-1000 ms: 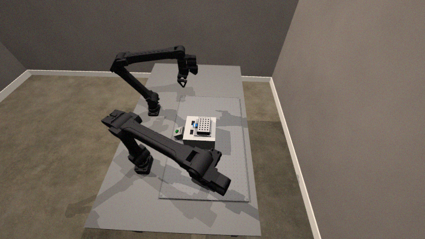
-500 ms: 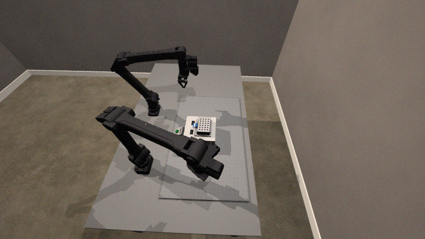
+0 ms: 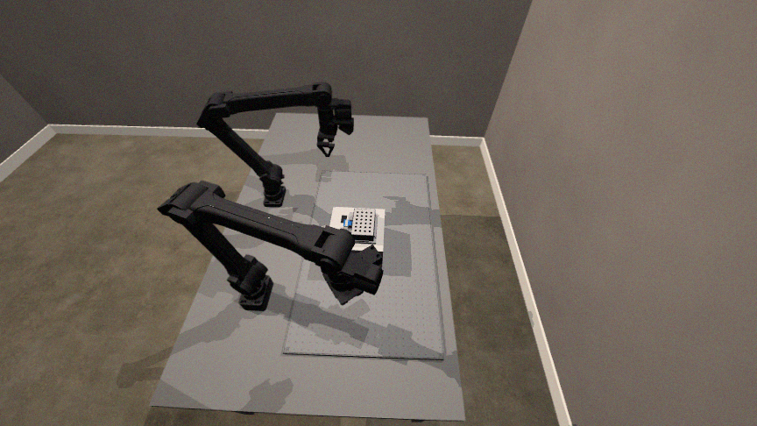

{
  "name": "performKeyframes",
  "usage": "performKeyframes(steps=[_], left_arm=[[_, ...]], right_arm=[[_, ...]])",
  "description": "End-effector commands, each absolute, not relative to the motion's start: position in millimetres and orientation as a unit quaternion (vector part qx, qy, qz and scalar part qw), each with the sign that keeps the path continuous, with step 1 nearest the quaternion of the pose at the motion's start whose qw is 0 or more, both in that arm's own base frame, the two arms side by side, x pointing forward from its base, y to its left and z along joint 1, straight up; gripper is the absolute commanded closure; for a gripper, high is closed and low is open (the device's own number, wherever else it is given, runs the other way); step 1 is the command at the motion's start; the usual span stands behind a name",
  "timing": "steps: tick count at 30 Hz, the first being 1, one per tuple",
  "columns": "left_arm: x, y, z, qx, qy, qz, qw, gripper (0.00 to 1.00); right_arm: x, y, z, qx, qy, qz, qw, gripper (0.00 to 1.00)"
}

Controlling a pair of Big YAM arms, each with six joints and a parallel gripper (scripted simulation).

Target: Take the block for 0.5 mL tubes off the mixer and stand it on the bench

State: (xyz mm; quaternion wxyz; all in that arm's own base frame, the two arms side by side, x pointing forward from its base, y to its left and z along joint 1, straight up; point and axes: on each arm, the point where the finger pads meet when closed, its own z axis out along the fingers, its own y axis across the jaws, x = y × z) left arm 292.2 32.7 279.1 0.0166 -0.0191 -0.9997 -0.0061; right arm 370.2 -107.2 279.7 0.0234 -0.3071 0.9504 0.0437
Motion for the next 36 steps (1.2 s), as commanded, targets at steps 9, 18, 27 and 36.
performKeyframes(steps=[9, 18, 27, 36], left_arm=[[307.0, 37.2, 294.3, -0.010, -1.000, -0.011, -0.009, 0.00], [308.9, 37.4, 297.7, -0.010, -1.000, -0.011, -0.014, 0.00], [310.3, 37.5, 300.5, -0.010, -1.000, -0.012, -0.017, 0.00], [309.0, 37.2, 298.0, -0.010, -1.000, -0.011, -0.014, 0.00]], right_arm=[[337.7, -78.9, 287.5, -0.186, 0.982, 0.017, 0.032, 1.00], [300.9, -58.9, 285.6, -0.093, 0.995, -0.006, 0.041, 1.00], [301.9, -56.7, 278.4, -0.022, 1.000, -0.008, 0.021, 1.00], [280.3, -49.4, 272.4, 0.006, 1.000, -0.005, 0.014, 1.00]])
